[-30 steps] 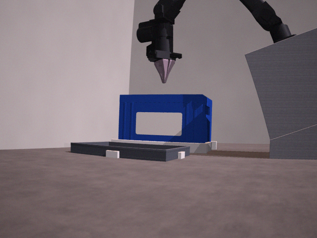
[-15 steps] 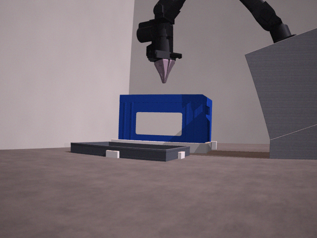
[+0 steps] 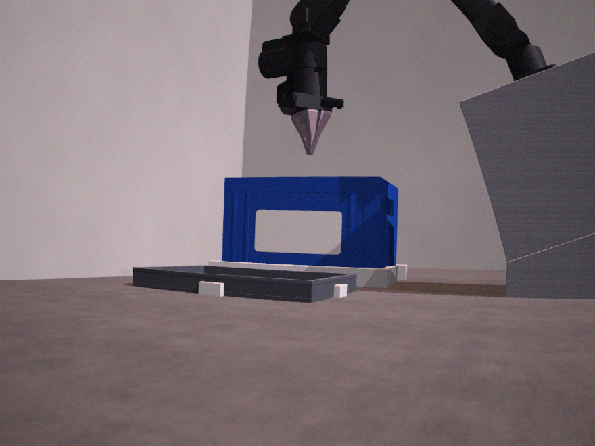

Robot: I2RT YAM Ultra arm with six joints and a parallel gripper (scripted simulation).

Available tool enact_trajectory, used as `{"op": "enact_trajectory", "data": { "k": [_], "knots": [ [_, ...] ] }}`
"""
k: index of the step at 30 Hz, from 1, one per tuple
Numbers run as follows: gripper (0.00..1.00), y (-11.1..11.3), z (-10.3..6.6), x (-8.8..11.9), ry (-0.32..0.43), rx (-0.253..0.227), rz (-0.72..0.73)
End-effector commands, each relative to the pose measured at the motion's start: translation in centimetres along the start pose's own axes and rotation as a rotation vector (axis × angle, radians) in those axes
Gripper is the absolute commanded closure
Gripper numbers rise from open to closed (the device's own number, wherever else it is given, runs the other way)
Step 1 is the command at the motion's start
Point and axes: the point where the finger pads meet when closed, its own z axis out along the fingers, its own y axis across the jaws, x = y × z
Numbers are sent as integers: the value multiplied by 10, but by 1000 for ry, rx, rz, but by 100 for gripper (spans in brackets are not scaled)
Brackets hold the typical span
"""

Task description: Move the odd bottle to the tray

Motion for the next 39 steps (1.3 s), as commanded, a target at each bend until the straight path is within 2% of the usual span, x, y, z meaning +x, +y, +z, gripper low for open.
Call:
{"op": "enact_trajectory", "data": {
  "k": [1, 8, 9, 39],
  "knots": [
    [100, 9, -19, -17, -70, -34, 4],
    [100, 9, -19, -17, -70, -34, 4],
    [39, 10, -20, -19, -76, -37, 1],
    [39, 10, -20, -19, -76, -37, 1]
  ]
}}
